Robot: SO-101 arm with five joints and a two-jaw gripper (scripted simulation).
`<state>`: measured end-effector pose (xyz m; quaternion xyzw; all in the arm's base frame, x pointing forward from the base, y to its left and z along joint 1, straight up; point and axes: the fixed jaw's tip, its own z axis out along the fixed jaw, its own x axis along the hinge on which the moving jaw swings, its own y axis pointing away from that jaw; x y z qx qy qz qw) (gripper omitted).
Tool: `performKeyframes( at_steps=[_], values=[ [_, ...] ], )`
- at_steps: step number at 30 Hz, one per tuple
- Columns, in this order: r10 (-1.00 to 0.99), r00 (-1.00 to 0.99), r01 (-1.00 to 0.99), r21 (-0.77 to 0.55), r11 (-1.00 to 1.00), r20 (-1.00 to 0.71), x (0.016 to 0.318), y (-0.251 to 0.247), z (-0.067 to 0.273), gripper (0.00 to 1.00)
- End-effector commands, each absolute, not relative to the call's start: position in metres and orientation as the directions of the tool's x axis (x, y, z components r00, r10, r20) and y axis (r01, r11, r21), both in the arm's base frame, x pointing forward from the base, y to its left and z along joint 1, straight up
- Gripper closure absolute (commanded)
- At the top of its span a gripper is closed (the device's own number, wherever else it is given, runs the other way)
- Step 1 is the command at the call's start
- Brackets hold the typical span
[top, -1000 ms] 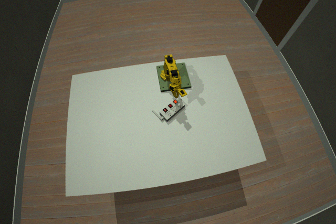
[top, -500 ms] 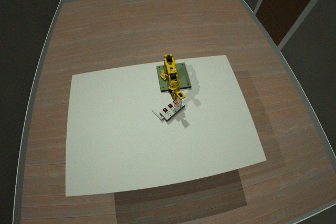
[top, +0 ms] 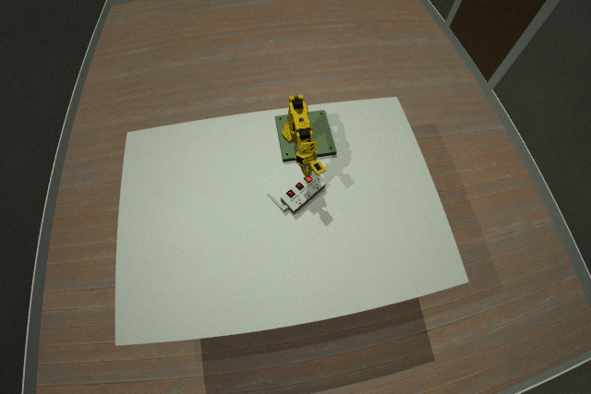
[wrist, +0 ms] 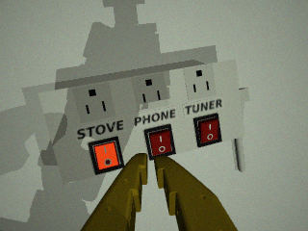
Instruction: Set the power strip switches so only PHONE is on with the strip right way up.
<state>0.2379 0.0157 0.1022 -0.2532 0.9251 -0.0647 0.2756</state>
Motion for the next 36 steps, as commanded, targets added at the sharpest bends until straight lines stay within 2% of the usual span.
performKeyframes(
  at_steps=[1, 36],
  values=[
    [-0.508, -0.717, -0.434, -0.265, 0.861, -0.477, 0.236, 0.014, 0.102, 1.00],
    [-0.496, -0.730, -0.416, -0.271, 0.868, -0.469, 0.236, 0.005, 0.072, 1.00]
  ],
)
